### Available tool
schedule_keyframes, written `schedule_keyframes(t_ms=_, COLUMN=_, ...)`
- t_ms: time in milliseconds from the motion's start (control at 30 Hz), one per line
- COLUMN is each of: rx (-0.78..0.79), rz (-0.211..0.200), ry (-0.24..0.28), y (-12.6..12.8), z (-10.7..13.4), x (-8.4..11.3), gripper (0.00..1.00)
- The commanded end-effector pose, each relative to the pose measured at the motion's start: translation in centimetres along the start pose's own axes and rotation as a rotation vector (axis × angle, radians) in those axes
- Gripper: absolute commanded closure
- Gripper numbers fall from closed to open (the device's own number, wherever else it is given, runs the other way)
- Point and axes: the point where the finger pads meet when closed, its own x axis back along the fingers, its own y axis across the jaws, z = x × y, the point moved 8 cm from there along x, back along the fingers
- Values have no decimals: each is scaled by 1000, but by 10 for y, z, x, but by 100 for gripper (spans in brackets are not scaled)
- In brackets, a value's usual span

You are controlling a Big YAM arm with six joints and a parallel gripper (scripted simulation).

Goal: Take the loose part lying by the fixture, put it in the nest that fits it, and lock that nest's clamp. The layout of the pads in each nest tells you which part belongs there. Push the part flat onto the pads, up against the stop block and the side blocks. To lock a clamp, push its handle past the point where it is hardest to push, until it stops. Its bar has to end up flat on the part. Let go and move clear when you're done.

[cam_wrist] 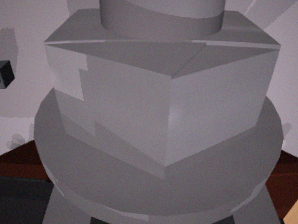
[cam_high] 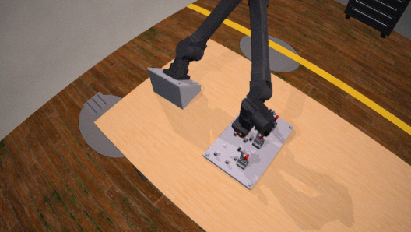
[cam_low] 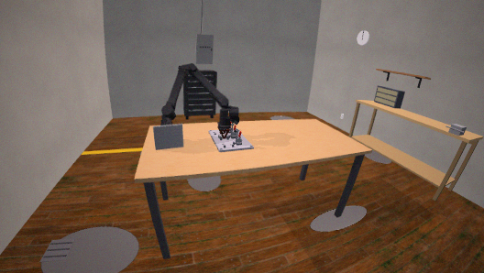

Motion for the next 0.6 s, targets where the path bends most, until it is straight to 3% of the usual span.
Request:
schedule_keyframes(t_ms=0, rx=7, rz=3, ry=-13, y=-7, z=-6, x=-2, gripper=100)
schedule_keyframes(t_ms=567, rx=4, rz=1, ry=-9, y=-8, z=-4, x=-4, gripper=100)
